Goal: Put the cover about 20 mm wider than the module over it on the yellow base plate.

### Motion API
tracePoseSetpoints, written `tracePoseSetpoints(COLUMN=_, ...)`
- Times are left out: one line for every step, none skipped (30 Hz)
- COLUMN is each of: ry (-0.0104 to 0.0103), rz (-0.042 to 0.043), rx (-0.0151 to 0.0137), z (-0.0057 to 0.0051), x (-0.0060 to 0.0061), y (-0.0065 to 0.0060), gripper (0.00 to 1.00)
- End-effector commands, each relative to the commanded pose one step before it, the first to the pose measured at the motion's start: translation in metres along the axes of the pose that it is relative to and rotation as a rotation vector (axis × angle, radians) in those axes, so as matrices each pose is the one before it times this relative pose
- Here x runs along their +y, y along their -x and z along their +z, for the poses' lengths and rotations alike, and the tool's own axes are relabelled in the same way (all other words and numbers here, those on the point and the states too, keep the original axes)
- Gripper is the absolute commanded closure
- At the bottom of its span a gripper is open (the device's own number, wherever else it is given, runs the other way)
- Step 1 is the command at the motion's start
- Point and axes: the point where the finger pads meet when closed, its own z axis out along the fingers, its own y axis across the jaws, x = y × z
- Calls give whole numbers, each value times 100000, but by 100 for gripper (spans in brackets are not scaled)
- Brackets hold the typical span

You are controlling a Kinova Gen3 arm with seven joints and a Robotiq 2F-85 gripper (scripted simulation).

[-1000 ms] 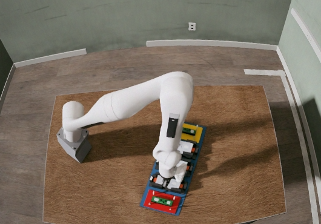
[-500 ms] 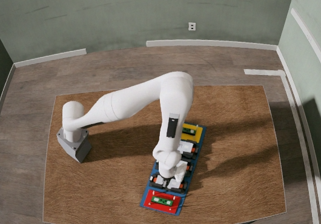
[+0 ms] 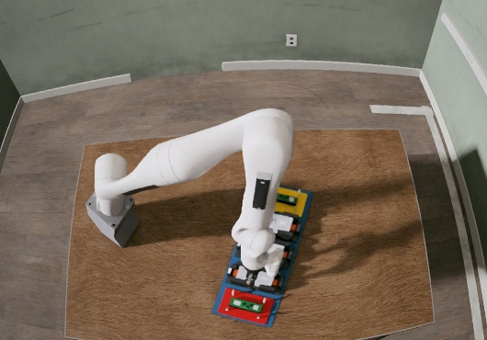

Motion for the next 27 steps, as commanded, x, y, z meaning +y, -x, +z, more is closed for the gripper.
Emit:
tracePoseSetpoints(ry=-33, rz=18, rx=129, z=-48, x=-8, y=-56, gripper=0)
tracePoseSetpoints(ry=0, rz=0, rx=0, z=0, x=0, y=0, gripper=0)
tracePoseSetpoints(ry=0, rz=0, rx=0, z=0, x=0, y=0, gripper=0)
tracePoseSetpoints(ry=0, rz=0, rx=0, z=0, x=0, y=0, gripper=0)
tracePoseSetpoints(ry=0, rz=0, rx=0, z=0, x=0, y=0, gripper=0)
tracePoseSetpoints(ry=0, rz=0, rx=0, z=0, x=0, y=0, gripper=0)
tracePoseSetpoints(ry=0, rz=0, rx=0, z=0, x=0, y=0, gripper=0)
tracePoseSetpoints(ry=0, rz=0, rx=0, z=0, x=0, y=0, gripper=0)
tracePoseSetpoints(ry=0, rz=0, rx=0, z=0, x=0, y=0, gripper=0)
tracePoseSetpoints(ry=0, rz=0, rx=0, z=0, x=0, y=0, gripper=0)
tracePoseSetpoints(ry=0, rz=0, rx=0, z=0, x=0, y=0, gripper=0)
tracePoseSetpoints(ry=0, rz=0, rx=0, z=0, x=0, y=0, gripper=0)
tracePoseSetpoints(ry=0, rz=0, rx=0, z=0, x=0, y=0, gripper=0)
tracePoseSetpoints(ry=0, rz=0, rx=0, z=0, x=0, y=0, gripper=0)
tracePoseSetpoints(ry=0, rz=0, rx=0, z=0, x=0, y=0, gripper=0)
tracePoseSetpoints(ry=-2, rz=1, rx=-18, z=95, x=0, y=1, gripper=0)
tracePoseSetpoints(ry=-2, rz=1, rx=-18, z=95, x=0, y=1, gripper=0)
tracePoseSetpoints(ry=-2, rz=1, rx=-18, z=95, x=0, y=1, gripper=0)
tracePoseSetpoints(ry=-2, rz=1, rx=-18, z=95, x=0, y=1, gripper=0)
tracePoseSetpoints(ry=-2, rz=1, rx=-18, z=95, x=0, y=1, gripper=0)
tracePoseSetpoints(ry=-2, rz=1, rx=-18, z=95, x=0, y=1, gripper=0)
tracePoseSetpoints(ry=-2, rz=1, rx=-18, z=95, x=0, y=1, gripper=0)
tracePoseSetpoints(ry=-2, rz=1, rx=-18, z=95, x=0, y=1, gripper=0)
tracePoseSetpoints(ry=-2, rz=1, rx=-18, z=95, x=0, y=1, gripper=0)
tracePoseSetpoints(ry=-2, rz=1, rx=-18, z=95, x=0, y=1, gripper=0)
tracePoseSetpoints(ry=0, rz=0, rx=0, z=0, x=0, y=0, gripper=0)
tracePoseSetpoints(ry=0, rz=0, rx=0, z=0, x=0, y=0, gripper=0)
